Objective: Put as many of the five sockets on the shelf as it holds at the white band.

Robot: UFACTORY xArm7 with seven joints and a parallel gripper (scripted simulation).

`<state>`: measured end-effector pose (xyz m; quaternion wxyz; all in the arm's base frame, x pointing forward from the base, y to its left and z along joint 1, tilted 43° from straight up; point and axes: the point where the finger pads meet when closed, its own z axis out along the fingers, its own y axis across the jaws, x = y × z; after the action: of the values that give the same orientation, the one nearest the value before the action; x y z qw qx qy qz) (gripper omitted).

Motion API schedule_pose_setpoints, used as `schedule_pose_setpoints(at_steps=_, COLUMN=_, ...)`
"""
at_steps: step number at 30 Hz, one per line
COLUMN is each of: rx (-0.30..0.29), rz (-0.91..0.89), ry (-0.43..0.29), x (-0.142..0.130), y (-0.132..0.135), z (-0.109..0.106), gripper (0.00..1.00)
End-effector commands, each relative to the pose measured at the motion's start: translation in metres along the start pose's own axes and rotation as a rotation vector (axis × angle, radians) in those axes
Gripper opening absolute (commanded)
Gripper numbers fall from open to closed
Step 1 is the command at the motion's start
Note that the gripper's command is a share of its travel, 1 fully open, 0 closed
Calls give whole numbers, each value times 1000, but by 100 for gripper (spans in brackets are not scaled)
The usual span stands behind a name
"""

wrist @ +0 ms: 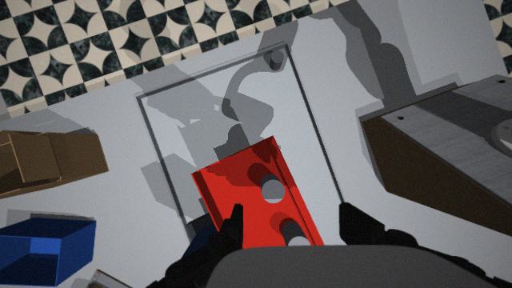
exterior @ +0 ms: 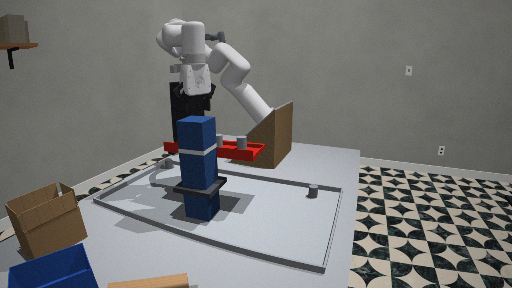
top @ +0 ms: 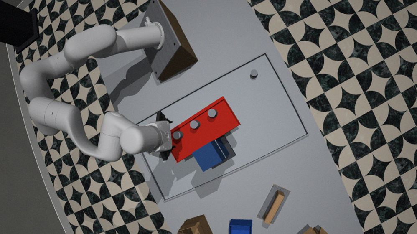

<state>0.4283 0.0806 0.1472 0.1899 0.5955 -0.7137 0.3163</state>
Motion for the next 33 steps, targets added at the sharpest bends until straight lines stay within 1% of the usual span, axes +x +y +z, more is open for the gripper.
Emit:
schedule_pose_setpoints(at_steps=1, rx=6, rz=136, ry=-4, x=-3, y=7, z=-5, gripper=100)
schedule_pose_setpoints(at_steps=2, rx=6, rz=136, ry=-4, x=-3, y=7, z=-5, gripper=100)
schedule_pose_setpoints(at_steps=6, rx=6, rz=329, ry=-7, x=-6, y=18, z=-8, gripper=100)
schedule_pose_setpoints(at_steps=7, rx=6, rz=329, ry=-7, x=-6, y=18, z=-8, gripper=100)
schedule_pose_setpoints(at_steps=8, rx=6, rz=385, ry=-8, x=-7, y=22, z=-9, gripper=100)
schedule_pose_setpoints(at_steps=9, rx=6, rz=385, ry=-8, x=-7, y=22, z=-9, gripper=100)
schedule_pose_setpoints(at_steps=10, rx=5, rz=445, ry=-8, x=-8, y=25, z=-10, gripper=100)
schedule_pose_setpoints(at_steps=11, rx=5, rz=445, ry=-8, x=-8, y=25, z=-10, gripper=100)
schedule_pose_setpoints(at_steps=13, rx=5, rz=572, ry=-10, x=-9, y=33, z=-12, gripper=100)
schedule_pose_setpoints(at_steps=14, rx=5, rz=572, ry=-10, x=-9, y=33, z=-12, gripper=100)
schedule_pose_setpoints(at_steps=15, rx=4, rz=640, ry=-11, x=-10, y=36, z=-12, gripper=100)
schedule_pose_setpoints(at_steps=16, rx=4, rz=640, ry=-11, x=-10, y=36, z=-12, gripper=100)
schedule_pose_setpoints(at_steps=17, rx=4, rz=710, ry=-11, x=-11, y=41, z=-13, gripper=100)
schedule_pose_setpoints(at_steps=19, rx=4, rz=710, ry=-11, x=-11, y=41, z=-13, gripper=100)
schedule_pose_setpoints(at_steps=21, rx=2, rz=855, ry=-12, x=-12, y=49, z=-15, gripper=100)
schedule_pose_setpoints(at_steps=23, rx=2, rz=855, ry=-12, x=-12, y=49, z=-15, gripper=100)
schedule_pose_setpoints(at_steps=24, rx=2, rz=931, ry=-13, x=-13, y=53, z=-16, gripper=100)
schedule_pose_setpoints(at_steps=25, rx=2, rz=931, ry=-13, x=-13, y=53, z=-16, gripper=100)
schedule_pose_setpoints(at_steps=26, rx=1, rz=1007, ry=-13, x=-14, y=58, z=-16, gripper=100)
schedule_pose_setpoints(at_steps=27, rx=1, rz=1007, ry=-13, x=-14, y=58, z=-16, gripper=100)
schedule_pose_setpoints(at_steps=28, rx=1, rz=1085, ry=-13, x=-14, y=62, z=-17, gripper=100)
schedule_pose_setpoints(at_steps=29, rx=1, rz=1085, ry=-13, x=-14, y=62, z=-17, gripper=100)
schedule_pose_setpoints(at_steps=30, rx=0, rz=1163, ry=-13, x=-15, y=67, z=-18, gripper=100)
schedule_pose_setpoints(at_steps=32, rx=0, rz=1163, ry=-13, x=-15, y=67, z=-18, gripper=100)
schedule_pose_setpoints(at_steps=33, rx=-1, rz=1242, ry=-14, x=-15, y=71, z=-18, gripper=100)
